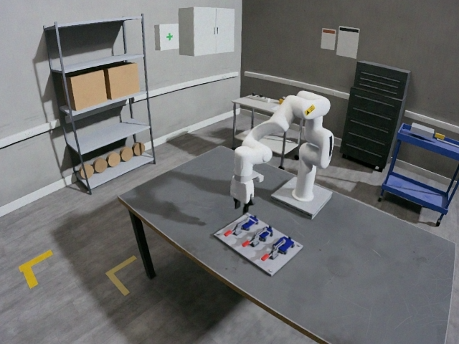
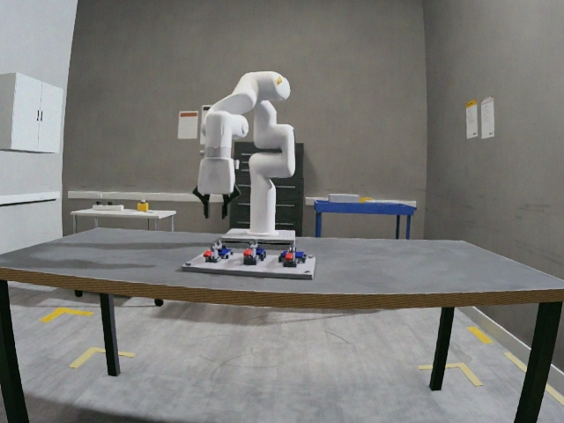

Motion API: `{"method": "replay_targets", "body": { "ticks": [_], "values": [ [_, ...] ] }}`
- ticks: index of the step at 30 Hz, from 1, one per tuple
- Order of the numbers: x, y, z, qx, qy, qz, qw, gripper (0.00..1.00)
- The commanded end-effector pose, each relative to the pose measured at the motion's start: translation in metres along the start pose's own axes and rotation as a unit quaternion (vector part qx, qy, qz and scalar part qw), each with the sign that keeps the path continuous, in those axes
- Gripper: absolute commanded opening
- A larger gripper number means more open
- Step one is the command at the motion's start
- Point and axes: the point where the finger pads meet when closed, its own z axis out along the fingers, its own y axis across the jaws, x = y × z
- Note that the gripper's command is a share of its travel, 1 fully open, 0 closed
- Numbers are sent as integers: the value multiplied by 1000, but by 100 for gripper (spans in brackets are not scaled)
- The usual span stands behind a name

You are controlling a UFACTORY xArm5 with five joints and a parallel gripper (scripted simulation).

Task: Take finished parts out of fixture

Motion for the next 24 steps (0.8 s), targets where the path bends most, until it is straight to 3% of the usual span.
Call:
{"method": "replay_targets", "body": {
  "ticks": [1, 7, 24],
  "values": [
    [-35, -1, 0, 0, 1, 0, 1000, 48],
    [-67, -1, 0, 0, 1, 0, 1000, 48],
    [-80, -1, 2, 0, 1, 0, 1000, 48]
  ]
}}
